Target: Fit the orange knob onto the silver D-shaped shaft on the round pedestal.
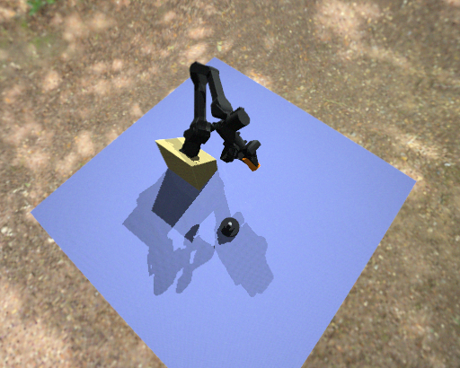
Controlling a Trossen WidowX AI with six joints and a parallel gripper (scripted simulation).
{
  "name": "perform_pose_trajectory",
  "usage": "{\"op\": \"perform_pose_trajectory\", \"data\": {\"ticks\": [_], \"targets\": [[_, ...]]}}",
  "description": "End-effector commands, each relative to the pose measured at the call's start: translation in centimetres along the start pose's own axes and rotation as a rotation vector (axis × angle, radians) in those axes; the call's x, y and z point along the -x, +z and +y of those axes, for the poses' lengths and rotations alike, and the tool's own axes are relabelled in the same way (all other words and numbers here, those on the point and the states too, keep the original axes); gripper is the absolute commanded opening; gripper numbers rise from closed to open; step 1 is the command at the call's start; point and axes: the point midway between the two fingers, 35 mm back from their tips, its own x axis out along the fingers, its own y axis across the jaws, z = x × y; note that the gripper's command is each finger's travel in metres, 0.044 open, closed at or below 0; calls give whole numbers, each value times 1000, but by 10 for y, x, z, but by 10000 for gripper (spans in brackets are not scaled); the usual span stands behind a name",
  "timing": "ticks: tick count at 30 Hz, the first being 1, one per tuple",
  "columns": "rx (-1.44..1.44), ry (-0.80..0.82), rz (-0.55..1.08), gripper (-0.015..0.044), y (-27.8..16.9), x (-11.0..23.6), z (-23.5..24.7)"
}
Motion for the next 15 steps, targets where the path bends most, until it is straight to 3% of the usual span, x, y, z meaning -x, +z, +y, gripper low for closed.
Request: {"op": "perform_pose_trajectory", "data": {"ticks": [1,15], "targets": [[1,44,0,0,-1,4,3],[1,163,0,0,-1,4,-1]]}}
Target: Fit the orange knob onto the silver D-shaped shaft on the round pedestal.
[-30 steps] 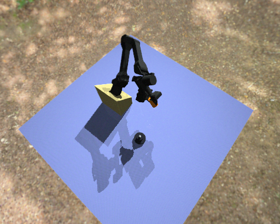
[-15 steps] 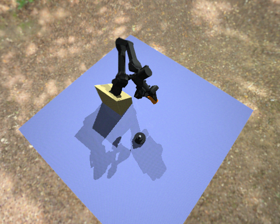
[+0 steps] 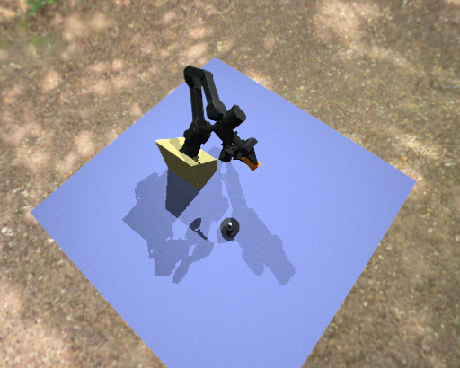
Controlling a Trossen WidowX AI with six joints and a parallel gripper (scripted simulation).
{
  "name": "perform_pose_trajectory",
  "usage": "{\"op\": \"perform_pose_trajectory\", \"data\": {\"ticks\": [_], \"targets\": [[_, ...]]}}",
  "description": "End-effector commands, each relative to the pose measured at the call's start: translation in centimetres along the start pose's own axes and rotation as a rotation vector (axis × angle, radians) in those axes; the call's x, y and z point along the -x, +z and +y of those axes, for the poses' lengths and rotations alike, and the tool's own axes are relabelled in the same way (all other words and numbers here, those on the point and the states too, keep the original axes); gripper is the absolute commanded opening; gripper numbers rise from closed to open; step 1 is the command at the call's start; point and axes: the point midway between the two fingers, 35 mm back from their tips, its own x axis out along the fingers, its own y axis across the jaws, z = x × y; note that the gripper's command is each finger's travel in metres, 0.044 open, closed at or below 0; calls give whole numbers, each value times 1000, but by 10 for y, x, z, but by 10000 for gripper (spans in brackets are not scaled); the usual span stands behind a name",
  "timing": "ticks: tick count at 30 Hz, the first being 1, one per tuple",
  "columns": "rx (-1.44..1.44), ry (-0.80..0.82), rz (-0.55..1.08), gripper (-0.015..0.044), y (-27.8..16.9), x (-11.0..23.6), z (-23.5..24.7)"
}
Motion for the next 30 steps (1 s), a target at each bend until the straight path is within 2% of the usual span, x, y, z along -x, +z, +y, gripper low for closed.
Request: {"op": "perform_pose_trajectory", "data": {"ticks": [1,2,30], "targets": [[2,43,0,0,0,1,1],[0,8,1,0,0,0,-1],[0,8,1,0,0,0,-1]]}}
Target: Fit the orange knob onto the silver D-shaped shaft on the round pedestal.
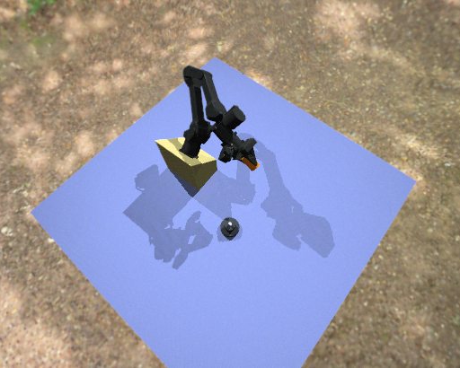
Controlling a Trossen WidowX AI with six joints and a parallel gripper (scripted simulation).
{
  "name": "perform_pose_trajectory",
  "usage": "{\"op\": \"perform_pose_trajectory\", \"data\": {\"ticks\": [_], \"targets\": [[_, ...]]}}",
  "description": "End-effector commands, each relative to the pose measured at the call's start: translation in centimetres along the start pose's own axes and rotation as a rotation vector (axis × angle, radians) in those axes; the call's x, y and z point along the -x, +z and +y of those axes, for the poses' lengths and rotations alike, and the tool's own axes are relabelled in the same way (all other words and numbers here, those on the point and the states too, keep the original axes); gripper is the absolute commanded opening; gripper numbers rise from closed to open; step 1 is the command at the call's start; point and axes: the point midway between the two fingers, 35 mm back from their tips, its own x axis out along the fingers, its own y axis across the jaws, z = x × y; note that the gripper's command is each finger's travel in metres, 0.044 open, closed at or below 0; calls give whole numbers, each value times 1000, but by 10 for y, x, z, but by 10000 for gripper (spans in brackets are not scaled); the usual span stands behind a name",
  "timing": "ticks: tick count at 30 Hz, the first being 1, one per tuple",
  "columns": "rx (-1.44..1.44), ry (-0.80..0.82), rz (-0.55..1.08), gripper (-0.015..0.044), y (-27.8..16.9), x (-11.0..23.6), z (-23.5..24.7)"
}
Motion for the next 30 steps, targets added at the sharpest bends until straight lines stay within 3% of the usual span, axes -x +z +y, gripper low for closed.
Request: {"op": "perform_pose_trajectory", "data": {"ticks": [1,9,30], "targets": [[8,5,1,0,-1,0,2],[9,-31,0,0,-1,-5,-3],[15,-378,-12,0,-1,-28,-21]]}}
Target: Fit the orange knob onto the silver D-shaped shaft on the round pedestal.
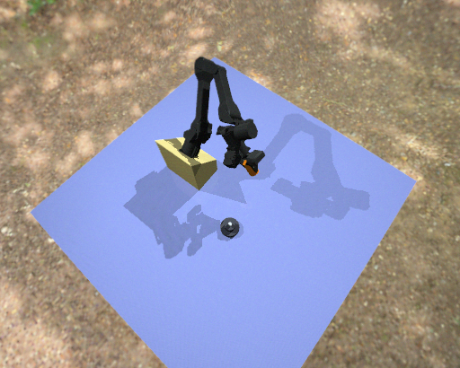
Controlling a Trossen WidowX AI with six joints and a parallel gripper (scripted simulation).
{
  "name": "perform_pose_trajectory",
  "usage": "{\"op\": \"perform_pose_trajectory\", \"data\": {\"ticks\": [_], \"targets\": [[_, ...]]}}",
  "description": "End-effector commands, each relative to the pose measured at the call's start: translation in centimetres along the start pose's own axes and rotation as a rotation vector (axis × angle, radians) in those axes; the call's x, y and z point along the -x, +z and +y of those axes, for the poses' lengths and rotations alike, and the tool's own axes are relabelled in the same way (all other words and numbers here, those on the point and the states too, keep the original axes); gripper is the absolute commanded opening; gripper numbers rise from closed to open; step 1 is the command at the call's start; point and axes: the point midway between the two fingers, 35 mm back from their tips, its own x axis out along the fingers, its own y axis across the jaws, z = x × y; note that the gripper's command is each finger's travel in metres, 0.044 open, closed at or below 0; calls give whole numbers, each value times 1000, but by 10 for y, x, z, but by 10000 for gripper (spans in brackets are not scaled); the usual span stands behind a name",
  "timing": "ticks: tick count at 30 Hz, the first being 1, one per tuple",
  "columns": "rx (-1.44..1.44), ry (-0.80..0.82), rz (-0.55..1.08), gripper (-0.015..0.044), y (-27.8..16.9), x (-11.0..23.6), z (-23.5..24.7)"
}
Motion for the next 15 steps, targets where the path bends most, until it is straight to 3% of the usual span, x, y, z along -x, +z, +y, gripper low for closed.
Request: {"op": "perform_pose_trajectory", "data": {"ticks": [1,15], "targets": [[10,-52,1,0,-2,-4,3],[13,-289,-6,0,-2,-23,-2]]}}
